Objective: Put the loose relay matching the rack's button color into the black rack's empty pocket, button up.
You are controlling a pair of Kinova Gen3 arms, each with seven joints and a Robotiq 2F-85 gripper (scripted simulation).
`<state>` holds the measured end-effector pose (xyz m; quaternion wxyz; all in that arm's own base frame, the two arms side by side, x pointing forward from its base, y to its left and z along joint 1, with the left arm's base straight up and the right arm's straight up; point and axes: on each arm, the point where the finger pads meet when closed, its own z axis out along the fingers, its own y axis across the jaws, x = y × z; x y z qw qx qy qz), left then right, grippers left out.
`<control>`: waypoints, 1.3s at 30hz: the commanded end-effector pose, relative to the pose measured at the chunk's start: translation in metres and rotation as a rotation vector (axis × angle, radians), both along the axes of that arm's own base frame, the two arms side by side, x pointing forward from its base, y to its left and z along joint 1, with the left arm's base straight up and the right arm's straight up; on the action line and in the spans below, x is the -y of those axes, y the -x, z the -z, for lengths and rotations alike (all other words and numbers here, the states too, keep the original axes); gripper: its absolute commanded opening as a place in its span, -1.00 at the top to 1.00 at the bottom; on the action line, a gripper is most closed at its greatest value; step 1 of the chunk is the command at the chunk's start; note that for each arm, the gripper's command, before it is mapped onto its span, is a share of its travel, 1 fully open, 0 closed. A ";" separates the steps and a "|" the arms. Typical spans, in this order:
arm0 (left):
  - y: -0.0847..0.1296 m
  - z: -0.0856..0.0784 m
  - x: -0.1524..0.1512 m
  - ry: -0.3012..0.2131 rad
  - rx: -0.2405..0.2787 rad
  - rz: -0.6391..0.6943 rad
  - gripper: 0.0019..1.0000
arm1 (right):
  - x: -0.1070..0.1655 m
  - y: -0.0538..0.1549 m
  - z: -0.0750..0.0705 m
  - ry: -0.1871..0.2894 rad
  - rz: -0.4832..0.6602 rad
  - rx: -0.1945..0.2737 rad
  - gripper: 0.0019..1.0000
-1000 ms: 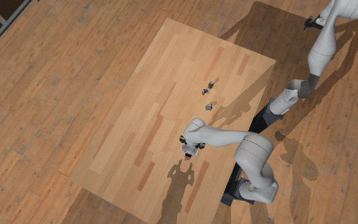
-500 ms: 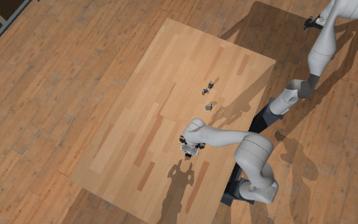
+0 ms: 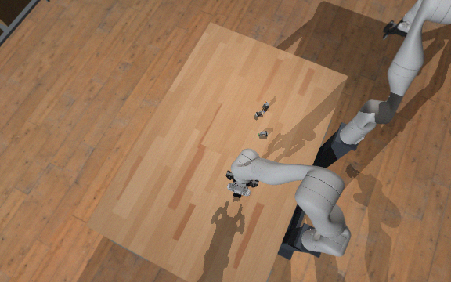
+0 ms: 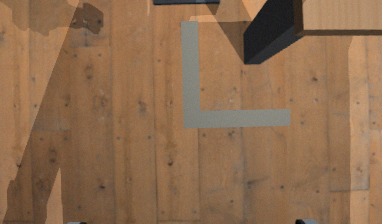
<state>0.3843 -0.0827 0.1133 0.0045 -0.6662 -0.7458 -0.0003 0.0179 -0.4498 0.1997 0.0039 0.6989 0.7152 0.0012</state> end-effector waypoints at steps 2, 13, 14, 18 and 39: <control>-0.001 -0.002 0.001 0.002 0.000 0.003 -0.15 | 0.000 0.003 0.000 -0.004 -0.009 -0.007 -1.00; -0.001 -0.002 0.001 0.002 0.000 0.003 -0.15 | 0.000 0.003 0.000 -0.004 -0.009 -0.007 -1.00; -0.001 -0.002 0.001 0.002 0.000 0.003 -0.15 | 0.000 0.003 0.000 -0.004 -0.009 -0.007 -1.00; -0.001 -0.002 0.001 0.002 0.000 0.003 -0.15 | 0.000 0.003 0.000 -0.004 -0.009 -0.007 -1.00; -0.001 -0.002 0.001 0.002 0.000 0.003 -0.15 | 0.000 0.003 0.000 -0.004 -0.009 -0.007 -1.00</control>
